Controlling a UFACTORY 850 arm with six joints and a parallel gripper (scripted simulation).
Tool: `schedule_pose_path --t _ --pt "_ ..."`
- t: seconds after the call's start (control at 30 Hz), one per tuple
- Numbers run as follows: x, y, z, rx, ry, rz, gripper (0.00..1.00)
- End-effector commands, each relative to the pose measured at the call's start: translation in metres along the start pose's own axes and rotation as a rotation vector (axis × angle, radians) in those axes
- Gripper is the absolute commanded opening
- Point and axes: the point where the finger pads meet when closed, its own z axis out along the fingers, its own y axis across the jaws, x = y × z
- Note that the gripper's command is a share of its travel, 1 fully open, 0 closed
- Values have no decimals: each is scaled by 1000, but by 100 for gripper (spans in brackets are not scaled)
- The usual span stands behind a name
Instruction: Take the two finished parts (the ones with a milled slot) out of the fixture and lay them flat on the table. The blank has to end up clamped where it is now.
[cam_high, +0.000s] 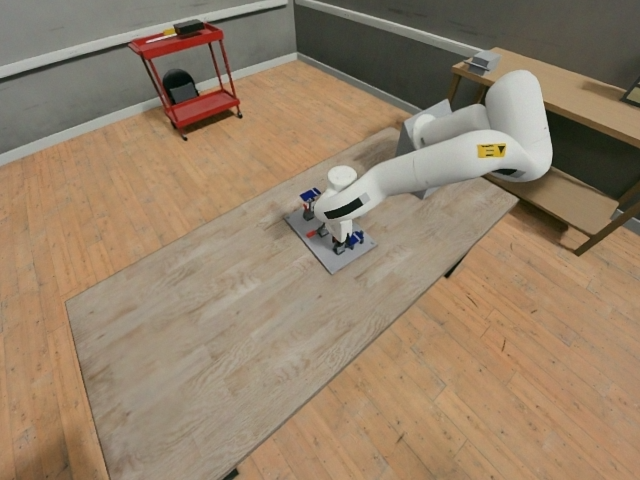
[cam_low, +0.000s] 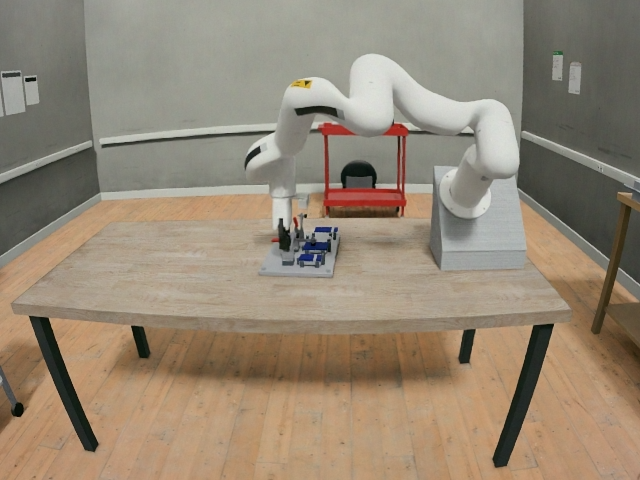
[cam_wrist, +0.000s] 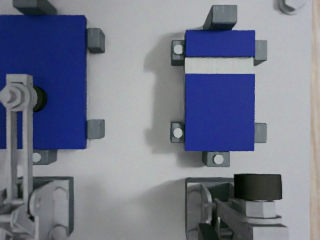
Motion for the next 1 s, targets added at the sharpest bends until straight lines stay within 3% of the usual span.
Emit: schedule_pose_path --t 0.0,0.97 --pt "-1 0 -1 0 -1 0 0" --pt "4 0 -1 0 -1 0 0"
